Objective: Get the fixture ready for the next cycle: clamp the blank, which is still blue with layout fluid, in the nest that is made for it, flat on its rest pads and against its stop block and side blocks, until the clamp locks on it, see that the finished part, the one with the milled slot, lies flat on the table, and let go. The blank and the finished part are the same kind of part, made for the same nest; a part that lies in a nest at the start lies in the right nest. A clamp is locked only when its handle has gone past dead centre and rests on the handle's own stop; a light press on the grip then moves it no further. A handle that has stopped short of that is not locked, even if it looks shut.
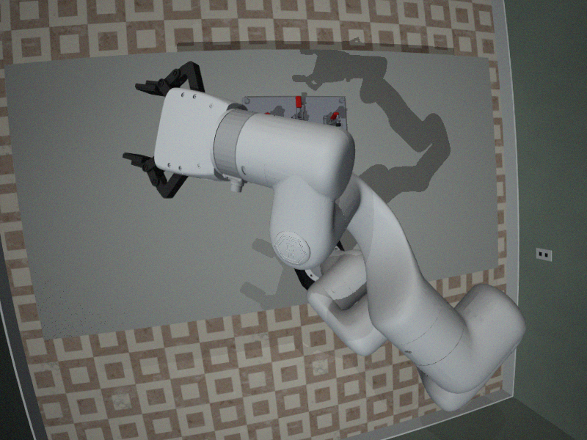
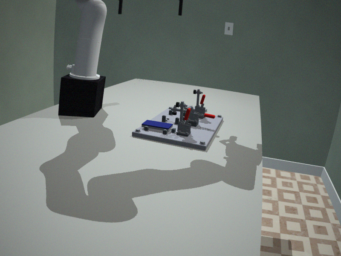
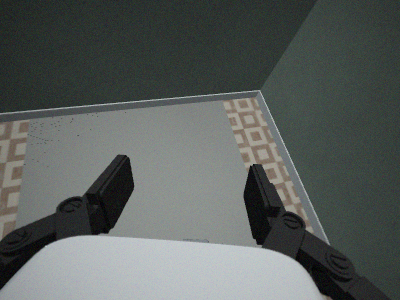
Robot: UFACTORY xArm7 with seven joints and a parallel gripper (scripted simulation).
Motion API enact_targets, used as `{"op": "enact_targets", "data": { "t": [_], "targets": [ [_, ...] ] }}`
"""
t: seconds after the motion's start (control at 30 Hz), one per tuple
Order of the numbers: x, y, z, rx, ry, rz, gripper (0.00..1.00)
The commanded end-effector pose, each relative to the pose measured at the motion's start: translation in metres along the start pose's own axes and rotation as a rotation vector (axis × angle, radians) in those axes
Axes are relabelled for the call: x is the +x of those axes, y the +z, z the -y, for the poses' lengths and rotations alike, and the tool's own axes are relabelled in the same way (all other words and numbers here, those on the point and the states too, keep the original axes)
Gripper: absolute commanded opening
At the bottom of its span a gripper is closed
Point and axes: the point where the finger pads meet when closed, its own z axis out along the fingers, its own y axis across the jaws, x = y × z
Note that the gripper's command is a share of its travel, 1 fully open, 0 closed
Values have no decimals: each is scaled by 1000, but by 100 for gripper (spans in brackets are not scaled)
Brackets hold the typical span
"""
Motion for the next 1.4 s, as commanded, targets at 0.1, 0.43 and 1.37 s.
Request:
{"op": "enact_targets", "data": {
  "t": [0.1,0.43,1.37],
  "targets": [
    [-39,10,-33,-47,78,76,100],
    [-151,20,-102,-164,286,266,100],
    [-311,-4,-158,-306,584,501,100]
  ]
}}
